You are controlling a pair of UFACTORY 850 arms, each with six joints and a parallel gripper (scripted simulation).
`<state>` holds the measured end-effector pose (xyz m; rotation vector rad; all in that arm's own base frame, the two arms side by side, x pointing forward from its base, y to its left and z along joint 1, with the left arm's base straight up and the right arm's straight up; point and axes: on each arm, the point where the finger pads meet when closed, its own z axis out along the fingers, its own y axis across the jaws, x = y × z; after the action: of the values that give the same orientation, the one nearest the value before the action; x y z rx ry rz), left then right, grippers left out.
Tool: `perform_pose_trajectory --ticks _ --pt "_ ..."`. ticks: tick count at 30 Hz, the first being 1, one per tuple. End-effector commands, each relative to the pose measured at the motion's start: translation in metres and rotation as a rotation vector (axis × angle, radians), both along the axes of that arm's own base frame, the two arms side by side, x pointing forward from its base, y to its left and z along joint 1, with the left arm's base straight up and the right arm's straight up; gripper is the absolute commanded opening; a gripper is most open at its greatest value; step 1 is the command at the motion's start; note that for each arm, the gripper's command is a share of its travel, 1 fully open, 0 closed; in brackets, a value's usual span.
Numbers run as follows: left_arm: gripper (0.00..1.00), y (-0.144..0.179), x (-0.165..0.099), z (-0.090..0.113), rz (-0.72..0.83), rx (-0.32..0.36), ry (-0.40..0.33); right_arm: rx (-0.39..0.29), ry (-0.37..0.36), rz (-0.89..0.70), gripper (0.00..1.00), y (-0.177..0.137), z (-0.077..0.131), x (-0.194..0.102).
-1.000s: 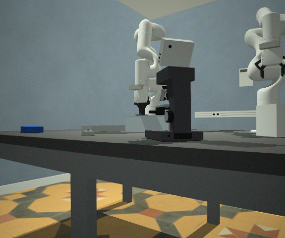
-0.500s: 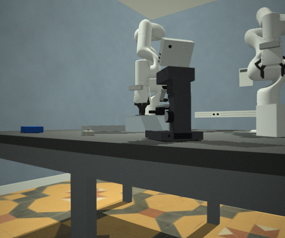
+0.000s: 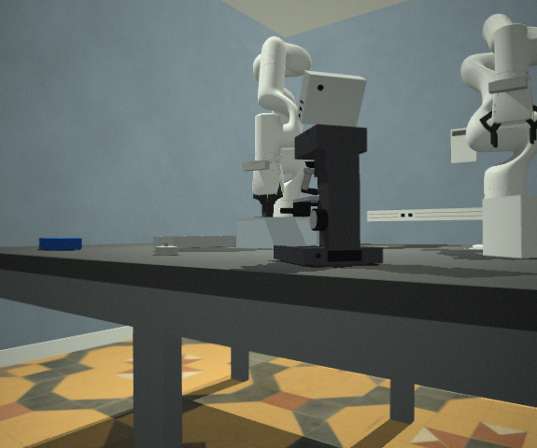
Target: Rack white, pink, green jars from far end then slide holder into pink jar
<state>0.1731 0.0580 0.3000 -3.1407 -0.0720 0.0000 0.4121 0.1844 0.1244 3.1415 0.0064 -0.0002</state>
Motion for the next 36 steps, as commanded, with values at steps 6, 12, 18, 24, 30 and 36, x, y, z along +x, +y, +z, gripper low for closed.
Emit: perform_pose_trajectory --ticks 6,12,18,24,30,36 --pt "1.00 0.0002 0.0005 0.0007 0.000 0.001 -0.001 0.001 -0.002 0.000 0.00 0.0004 -0.0008 0.0008" --pt "1.00 0.0002 0.0005 0.0007 0.000 0.001 -0.001 0.001 -0.002 0.000 0.00 0.0004 -0.0015 0.0008" --pt "1.00 0.0002 0.0005 0.0007 0.000 0.001 -0.001 0.001 -0.002 0.000 0.00 0.0004 -0.0024 0.0008" --pt "1.00 0.0002 0.0005 0.0007 0.000 0.001 -0.001 0.001 -0.002 0.000 0.45 0.0004 -0.0030 0.0008" --pt "1.00 0.0002 0.0005 0.0007 0.000 0.001 -0.001 0.001 -0.002 0.000 0.45 0.0004 -0.0029 0.0008" --pt "1.00 0.0002 0.0005 0.0007 0.000 0.001 -0.001 0.001 -0.002 0.000 0.45 0.0004 -0.0030 0.0008"
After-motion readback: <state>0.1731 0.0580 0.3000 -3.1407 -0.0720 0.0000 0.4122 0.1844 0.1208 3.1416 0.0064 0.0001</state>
